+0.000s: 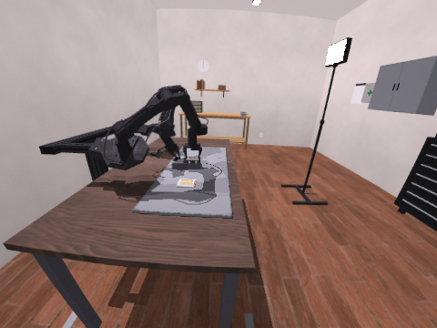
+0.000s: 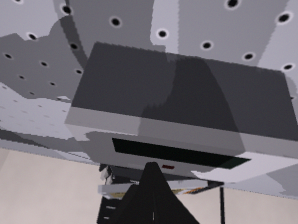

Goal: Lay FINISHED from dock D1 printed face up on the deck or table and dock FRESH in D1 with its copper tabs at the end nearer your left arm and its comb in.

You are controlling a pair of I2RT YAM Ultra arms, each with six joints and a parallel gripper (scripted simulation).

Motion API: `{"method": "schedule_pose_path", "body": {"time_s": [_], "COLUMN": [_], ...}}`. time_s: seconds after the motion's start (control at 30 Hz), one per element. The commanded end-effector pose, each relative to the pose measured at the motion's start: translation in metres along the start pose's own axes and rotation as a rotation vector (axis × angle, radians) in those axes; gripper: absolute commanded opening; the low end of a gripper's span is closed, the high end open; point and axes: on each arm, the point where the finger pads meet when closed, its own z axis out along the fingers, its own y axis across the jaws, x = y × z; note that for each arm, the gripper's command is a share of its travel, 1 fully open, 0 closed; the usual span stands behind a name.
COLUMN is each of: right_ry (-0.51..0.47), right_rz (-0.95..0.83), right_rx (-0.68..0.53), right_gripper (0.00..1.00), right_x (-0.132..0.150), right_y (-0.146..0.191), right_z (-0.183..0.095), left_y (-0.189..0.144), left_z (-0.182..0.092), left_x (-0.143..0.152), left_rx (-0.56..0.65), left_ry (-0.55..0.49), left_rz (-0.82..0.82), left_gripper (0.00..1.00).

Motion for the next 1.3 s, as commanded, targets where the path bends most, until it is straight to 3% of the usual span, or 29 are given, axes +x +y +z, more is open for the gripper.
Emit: {"method": "schedule_pose_path", "body": {"time_s": [0.0, 1.27], "right_ry": [-0.048, -0.031], "right_rz": [-0.010, -0.012], "right_rx": [0.013, 0.024], "right_gripper": [0.00, 0.00], "right_x": [-0.0088, -0.0093], "right_y": [-0.0009, -0.0043], "right_z": [-0.0133, -0.0144], "left_y": [-0.0352, -0.0352], "left_z": [0.0245, 0.0245], "left_x": [-0.0467, -0.0467], "left_rx": [0.097, 0.097], "left_ry": [-0.159, -0.159], "left_rz": [0.106, 0.106], "left_gripper": [0.00, 0.00]}}
